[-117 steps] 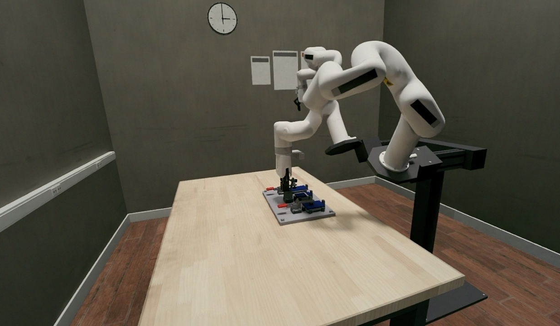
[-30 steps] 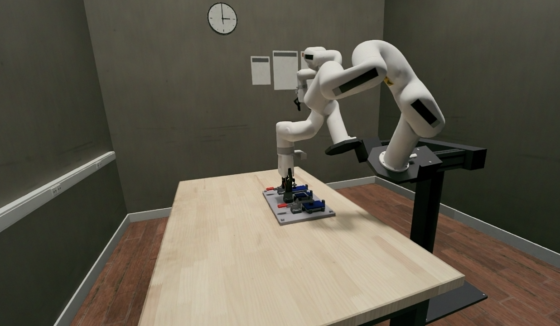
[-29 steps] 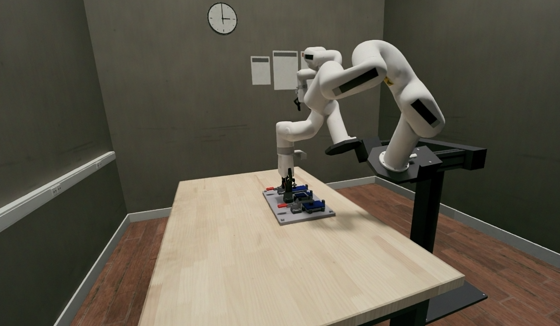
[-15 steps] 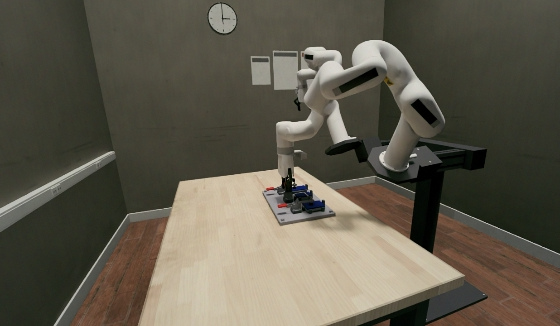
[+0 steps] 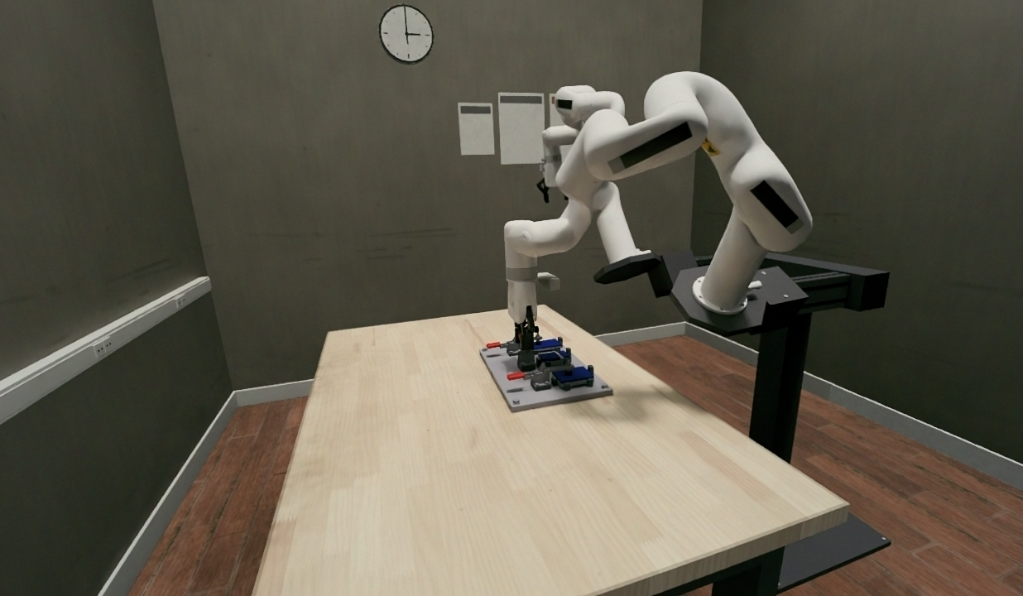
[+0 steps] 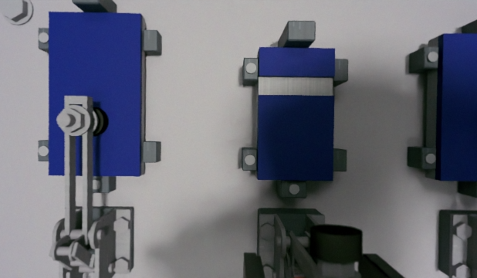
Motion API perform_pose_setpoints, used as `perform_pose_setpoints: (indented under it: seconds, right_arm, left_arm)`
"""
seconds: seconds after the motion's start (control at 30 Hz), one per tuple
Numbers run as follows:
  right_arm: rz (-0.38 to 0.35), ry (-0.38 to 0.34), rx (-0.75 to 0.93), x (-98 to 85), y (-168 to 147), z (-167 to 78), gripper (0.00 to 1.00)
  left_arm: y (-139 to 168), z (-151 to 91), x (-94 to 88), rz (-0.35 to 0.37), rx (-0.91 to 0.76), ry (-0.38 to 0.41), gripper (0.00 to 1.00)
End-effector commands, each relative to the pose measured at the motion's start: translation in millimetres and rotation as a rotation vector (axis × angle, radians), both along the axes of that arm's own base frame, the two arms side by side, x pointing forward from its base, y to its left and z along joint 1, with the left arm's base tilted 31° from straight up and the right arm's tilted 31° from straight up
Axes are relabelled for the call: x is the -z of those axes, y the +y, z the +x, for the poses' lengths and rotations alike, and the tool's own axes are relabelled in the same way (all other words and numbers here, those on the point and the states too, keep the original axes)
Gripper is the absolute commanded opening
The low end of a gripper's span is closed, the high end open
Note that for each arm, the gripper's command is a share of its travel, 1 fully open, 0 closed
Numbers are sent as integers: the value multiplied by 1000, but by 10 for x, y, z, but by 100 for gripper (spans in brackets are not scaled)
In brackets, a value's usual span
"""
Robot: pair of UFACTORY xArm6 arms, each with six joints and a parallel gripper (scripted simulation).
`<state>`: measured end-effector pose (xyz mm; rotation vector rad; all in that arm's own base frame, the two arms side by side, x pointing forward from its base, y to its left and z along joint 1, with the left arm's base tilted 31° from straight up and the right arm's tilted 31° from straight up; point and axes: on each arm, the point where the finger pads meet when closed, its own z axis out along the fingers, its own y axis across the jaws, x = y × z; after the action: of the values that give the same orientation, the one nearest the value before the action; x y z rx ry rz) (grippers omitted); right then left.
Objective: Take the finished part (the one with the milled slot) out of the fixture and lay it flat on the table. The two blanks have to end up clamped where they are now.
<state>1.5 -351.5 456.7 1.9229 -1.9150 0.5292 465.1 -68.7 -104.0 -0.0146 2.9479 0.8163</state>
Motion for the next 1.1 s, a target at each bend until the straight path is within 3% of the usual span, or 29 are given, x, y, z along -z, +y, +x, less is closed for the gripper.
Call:
perform_pose_setpoints:
  seconds: [0.0, 0.53, 1.07]
  right_arm:
    - [-4, 0, 0, -20, 0, 0, 100]
    - [-4, 0, 0, -20, 0, 0, 100]
    - [-4, 0, 0, -20, 0, 0, 100]
  left_arm:
    - [-58, 11, -87, -2, 2, -4, 48]
    - [-241, -17, -391, -2, 2, -4, 48]
    - [-251, -19, -408, -2, 2, -4, 48]
